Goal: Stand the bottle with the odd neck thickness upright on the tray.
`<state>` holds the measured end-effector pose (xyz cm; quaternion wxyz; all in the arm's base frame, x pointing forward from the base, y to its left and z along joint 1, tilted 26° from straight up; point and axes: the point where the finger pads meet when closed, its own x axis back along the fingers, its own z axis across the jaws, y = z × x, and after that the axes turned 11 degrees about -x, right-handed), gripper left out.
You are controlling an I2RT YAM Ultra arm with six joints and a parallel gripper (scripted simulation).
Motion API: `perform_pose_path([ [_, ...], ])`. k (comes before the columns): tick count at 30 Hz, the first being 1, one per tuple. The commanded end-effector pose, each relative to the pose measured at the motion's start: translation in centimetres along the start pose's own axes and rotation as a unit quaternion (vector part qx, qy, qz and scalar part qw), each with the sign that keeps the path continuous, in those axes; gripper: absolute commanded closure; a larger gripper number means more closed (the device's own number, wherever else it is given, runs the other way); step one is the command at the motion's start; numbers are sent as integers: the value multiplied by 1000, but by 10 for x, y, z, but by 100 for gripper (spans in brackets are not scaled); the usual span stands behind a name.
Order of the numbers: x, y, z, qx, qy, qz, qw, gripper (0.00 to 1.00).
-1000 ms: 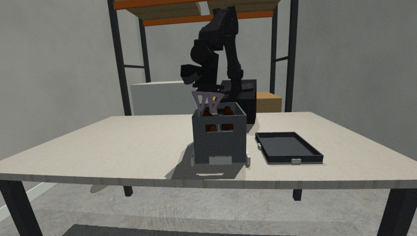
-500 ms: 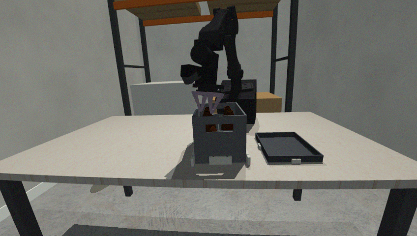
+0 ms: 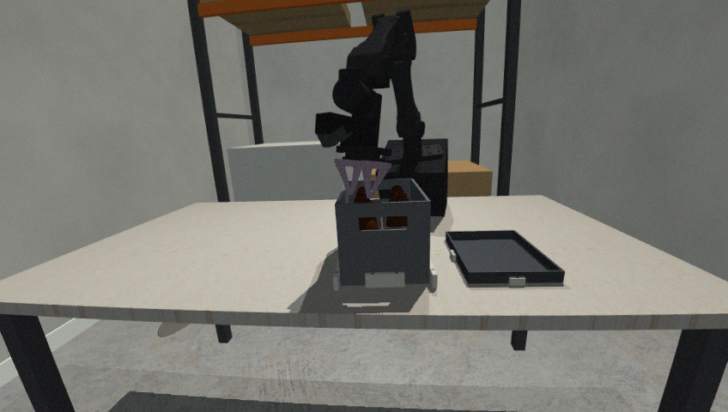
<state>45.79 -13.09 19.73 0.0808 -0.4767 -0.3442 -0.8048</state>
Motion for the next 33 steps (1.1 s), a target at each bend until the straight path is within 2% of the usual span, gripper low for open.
perform_pose_path([
  [1,11,11,5,0,8,-15,1000,39],
  [11,7,12,6,0,10,-17,1000,39],
  [21,-9,1,0,1,0,-3,1000,39],
  [29,-7,5,3,1,6,-12,1000,39],
  [31,-18,-4,-3,2,-3,1,1000,39],
  [33,-19,-2,-1,2,-1,-2,1000,39],
])
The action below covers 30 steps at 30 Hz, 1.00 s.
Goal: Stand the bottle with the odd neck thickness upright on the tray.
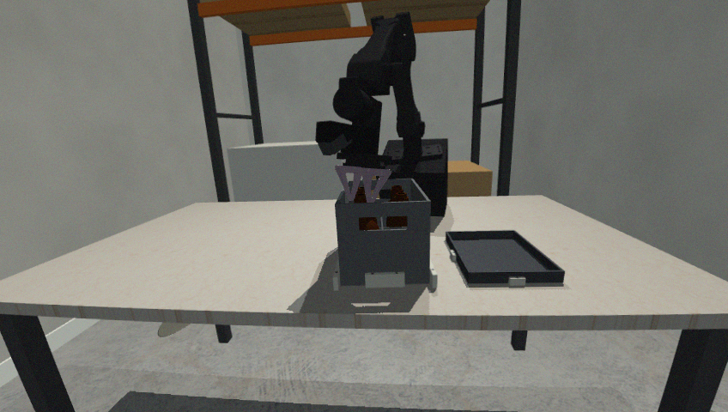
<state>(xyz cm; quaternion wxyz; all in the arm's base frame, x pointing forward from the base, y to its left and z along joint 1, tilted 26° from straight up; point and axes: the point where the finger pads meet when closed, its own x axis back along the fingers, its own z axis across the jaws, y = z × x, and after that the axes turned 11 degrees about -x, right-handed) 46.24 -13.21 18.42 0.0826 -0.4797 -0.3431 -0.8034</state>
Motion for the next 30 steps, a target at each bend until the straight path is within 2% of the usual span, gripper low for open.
perform_pose_path([
  [1,-2,4,3,1,5,-10,1000,39],
  [3,3,7,5,1,10,-17,1000,39],
  [8,-15,-3,-1,2,-1,-2,1000,39],
  [12,-10,3,4,1,6,-11,1000,39],
  [13,0,7,6,1,13,-21,1000,39],
  [15,-1,7,7,1,14,-22,1000,39],
  [23,-19,-2,2,2,2,-6,1000,39],
  [30,-10,5,7,1,12,-19,1000,39],
])
